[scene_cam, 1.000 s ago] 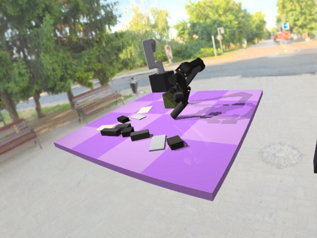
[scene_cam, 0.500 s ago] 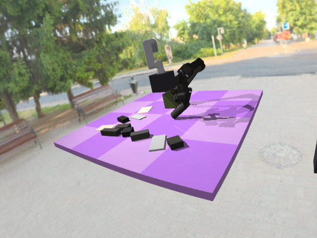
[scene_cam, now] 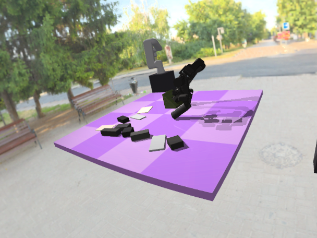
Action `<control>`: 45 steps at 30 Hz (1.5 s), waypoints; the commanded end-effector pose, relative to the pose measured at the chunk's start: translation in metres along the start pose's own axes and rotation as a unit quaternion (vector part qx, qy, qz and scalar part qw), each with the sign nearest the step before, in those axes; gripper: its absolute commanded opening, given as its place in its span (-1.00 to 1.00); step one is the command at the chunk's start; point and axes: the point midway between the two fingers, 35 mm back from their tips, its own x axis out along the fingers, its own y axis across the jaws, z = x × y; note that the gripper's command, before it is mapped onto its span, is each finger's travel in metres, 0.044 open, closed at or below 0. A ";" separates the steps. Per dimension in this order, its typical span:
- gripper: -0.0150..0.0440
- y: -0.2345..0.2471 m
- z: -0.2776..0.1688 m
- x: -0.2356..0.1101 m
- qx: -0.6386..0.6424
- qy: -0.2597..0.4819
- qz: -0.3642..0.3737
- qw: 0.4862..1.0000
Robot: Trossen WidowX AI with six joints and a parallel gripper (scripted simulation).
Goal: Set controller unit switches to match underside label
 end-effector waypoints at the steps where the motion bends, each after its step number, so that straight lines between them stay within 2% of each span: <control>1: 0.65 -0.002 0.002 0.003 0.005 -0.006 -0.003 1.000; 45: 0.65 -0.002 -0.011 0.034 0.005 -0.005 -0.002 1.000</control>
